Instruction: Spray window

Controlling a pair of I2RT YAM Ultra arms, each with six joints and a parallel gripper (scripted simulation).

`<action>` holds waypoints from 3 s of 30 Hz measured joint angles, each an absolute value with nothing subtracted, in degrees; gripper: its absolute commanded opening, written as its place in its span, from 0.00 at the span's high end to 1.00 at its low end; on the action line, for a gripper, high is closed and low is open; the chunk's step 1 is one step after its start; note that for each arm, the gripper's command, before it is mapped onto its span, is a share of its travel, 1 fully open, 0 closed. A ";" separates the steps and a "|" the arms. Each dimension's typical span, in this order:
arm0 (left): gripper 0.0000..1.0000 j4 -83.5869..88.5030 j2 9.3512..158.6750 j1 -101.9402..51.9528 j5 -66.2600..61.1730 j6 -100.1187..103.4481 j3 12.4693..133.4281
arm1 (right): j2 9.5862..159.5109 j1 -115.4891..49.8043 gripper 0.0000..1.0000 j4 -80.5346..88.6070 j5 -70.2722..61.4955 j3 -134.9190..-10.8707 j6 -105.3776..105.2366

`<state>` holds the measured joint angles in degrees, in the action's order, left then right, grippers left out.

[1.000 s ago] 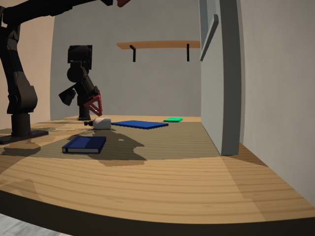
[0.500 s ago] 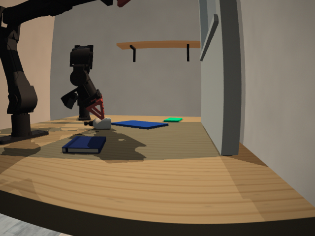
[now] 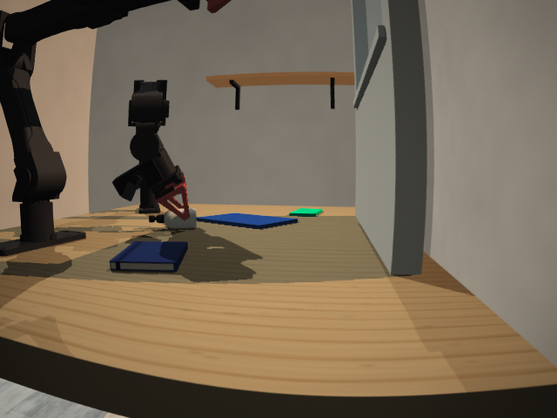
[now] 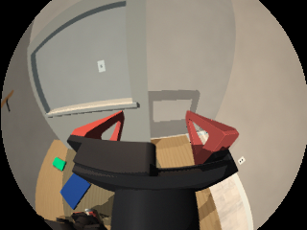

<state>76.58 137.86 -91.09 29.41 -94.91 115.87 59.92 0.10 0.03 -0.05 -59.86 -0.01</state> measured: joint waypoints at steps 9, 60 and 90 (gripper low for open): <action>0.41 73.19 137.80 -90.19 29.52 -95.92 112.62 | 59.92 0.10 0.00 0.03 -0.05 -59.86 -0.01; 1.00 80.53 136.33 -90.13 29.52 -96.07 119.42 | 59.92 0.10 0.00 0.03 -0.05 -59.86 -0.01; 1.00 73.25 136.55 -90.17 38.79 -39.66 113.32 | 59.92 0.10 0.00 0.03 -0.05 -59.86 -0.01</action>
